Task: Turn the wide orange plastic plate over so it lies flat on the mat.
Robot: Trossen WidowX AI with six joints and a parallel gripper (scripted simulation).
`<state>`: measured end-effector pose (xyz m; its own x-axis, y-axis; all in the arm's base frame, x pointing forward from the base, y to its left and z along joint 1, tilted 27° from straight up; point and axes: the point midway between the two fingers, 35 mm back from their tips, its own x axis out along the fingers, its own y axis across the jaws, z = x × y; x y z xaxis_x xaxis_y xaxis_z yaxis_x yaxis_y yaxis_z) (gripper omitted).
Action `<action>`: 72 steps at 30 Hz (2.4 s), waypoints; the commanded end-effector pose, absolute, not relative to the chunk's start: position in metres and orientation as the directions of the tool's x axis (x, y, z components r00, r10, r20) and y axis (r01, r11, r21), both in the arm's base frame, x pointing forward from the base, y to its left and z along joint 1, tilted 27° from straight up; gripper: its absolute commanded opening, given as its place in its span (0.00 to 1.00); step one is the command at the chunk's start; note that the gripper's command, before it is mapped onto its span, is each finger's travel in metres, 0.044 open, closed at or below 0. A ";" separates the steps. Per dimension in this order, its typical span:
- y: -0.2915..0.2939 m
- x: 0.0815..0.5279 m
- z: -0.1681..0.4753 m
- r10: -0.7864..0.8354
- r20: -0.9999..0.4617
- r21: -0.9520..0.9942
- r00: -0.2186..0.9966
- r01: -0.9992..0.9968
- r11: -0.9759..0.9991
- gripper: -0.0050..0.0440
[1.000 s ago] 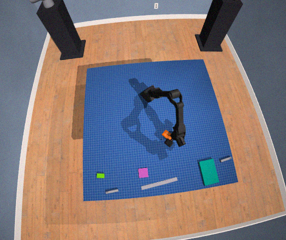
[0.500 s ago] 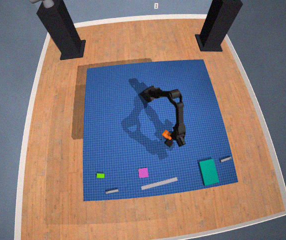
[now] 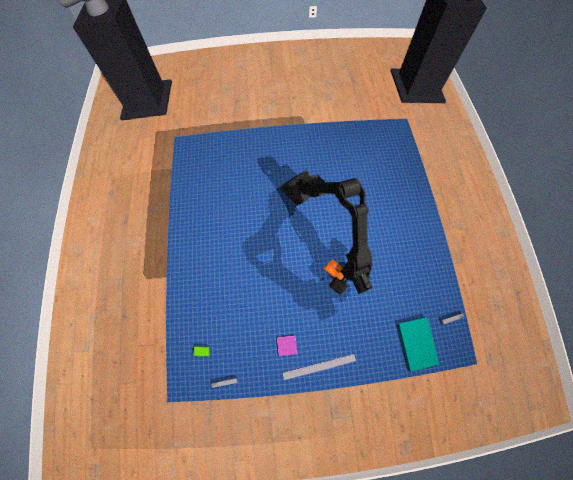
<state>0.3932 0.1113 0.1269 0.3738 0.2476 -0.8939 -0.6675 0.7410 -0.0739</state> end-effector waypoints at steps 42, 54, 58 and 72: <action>0.112 0.393 0.131 0.250 -0.888 -0.080 0.386 -0.665 0.743 0.80; 0.113 0.394 0.129 0.249 -0.888 -0.080 0.386 -0.665 0.743 0.80; 0.113 0.394 0.129 0.250 -0.887 -0.081 0.387 -0.664 0.743 0.80; 0.113 0.395 0.128 0.250 -0.887 -0.082 0.389 -0.664 0.743 0.80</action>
<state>0.3949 0.1125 0.1223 0.3732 0.2474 -0.8942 -0.6675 0.7409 -0.0736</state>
